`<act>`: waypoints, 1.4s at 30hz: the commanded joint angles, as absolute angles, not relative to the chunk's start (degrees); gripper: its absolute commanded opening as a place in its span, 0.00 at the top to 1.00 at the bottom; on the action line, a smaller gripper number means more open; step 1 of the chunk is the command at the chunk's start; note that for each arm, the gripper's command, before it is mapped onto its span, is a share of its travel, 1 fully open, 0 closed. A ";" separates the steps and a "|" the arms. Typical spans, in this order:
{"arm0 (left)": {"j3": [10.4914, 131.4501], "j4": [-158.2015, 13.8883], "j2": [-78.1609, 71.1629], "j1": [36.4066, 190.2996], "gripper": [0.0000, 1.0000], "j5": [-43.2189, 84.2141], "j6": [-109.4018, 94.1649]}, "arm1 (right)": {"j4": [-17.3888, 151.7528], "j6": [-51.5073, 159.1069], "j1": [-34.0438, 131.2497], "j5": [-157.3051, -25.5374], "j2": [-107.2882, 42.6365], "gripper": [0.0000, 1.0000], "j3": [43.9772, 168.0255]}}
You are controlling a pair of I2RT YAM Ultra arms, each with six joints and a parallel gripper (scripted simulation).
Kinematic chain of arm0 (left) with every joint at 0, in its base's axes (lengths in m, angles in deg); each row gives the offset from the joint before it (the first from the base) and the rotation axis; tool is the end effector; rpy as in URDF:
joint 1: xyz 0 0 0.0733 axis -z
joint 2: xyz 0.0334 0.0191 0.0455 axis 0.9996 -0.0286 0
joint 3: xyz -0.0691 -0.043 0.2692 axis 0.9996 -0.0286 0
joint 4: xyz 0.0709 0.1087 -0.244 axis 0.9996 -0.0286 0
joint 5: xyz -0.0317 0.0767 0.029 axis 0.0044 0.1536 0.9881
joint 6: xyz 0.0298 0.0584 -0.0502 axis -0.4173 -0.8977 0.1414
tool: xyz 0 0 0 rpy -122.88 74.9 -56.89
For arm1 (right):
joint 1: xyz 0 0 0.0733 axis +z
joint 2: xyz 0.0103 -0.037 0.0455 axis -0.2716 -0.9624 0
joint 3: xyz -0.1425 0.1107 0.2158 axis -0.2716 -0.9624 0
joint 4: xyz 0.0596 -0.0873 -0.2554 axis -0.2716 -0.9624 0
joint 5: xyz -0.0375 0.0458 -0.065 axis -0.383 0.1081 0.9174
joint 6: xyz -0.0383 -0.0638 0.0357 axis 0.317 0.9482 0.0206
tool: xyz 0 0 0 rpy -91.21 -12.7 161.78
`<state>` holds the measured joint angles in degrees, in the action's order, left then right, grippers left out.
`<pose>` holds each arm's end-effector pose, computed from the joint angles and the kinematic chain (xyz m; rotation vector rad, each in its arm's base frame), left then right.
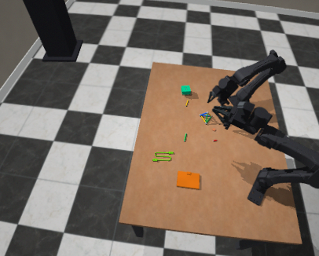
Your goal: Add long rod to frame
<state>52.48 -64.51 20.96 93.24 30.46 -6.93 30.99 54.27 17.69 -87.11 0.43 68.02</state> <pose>0.2888 -0.0142 0.3907 -0.0673 1.5678 0.0025 0.1954 0.0078 0.1953 -0.0526 2.5671 0.0120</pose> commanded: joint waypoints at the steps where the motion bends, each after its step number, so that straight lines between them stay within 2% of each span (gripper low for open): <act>1: 56.52 -68.95 20.79 90.34 0.86 24.14 -9.30 | 33.54 54.18 17.13 -87.52 2.98 0.00 66.23; 16: 58.26 -69.37 20.68 88.37 0.86 23.07 -9.28 | 34.33 54.23 17.45 -87.56 3.39 0.00 66.56; 22: 58.87 -70.08 20.70 88.38 0.86 23.07 -9.62 | 37.20 54.64 16.91 -87.49 6.05 0.00 70.21; 29: 58.27 -70.03 20.68 88.37 0.86 23.06 -9.54 | 48.65 54.15 15.96 -87.28 7.41 0.00 80.67; 36: 58.27 -70.01 20.68 88.37 0.86 23.06 -9.54 | 64.45 53.70 15.48 -87.22 0.19 0.00 87.58; 42: 58.27 -69.41 20.70 88.37 0.86 23.06 -9.29 | 69.96 53.70 15.45 -86.91 -4.40 0.00 90.87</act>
